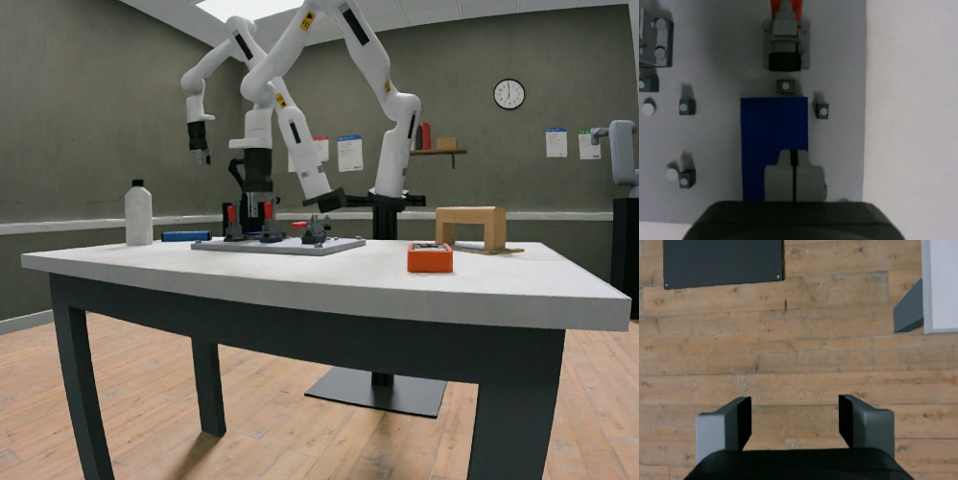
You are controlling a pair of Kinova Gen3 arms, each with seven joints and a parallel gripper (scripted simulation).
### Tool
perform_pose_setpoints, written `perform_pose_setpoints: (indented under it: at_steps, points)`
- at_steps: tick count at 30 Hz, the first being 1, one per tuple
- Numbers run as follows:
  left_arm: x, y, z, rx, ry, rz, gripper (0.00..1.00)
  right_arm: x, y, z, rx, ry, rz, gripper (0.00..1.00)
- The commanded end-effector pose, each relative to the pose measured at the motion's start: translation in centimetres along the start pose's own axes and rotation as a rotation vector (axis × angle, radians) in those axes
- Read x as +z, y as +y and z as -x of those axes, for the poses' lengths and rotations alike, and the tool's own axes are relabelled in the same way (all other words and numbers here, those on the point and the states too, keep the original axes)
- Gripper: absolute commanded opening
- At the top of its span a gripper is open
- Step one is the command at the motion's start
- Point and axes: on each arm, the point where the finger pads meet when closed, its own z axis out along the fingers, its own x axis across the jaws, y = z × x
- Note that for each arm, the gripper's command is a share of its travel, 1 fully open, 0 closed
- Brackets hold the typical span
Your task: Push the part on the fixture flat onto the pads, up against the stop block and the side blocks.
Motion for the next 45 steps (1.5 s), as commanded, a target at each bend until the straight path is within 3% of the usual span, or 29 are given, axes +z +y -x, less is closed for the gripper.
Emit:
perform_pose_setpoints:
  at_steps: [1, 12, 27, 45]
  points:
    - [0.8, 0.0, 0.1, 0.004, -0.004, -0.008, 0.0, -0.1, 0.0, 0.0, 0.0, 0.0, 0.002, 1.0]
    - [0.8, 0.9, 0.2, 0.004, -0.005, -0.007, 0.0, -0.1, 0.0, 0.0, 0.0, 0.0, 0.002, 1.0]
    - [0.6, 5.6, 0.1, 0.009, 0.01, -0.009, 0.0, -0.1, 0.0, 0.0, 0.0, 0.0, 0.002, 1.0]
    - [0.9, 8.3, 1.0, 0.005, -0.006, -0.006, 0.0, -0.1, 0.0, 0.0, 0.0, 0.0, 0.002, 1.0]
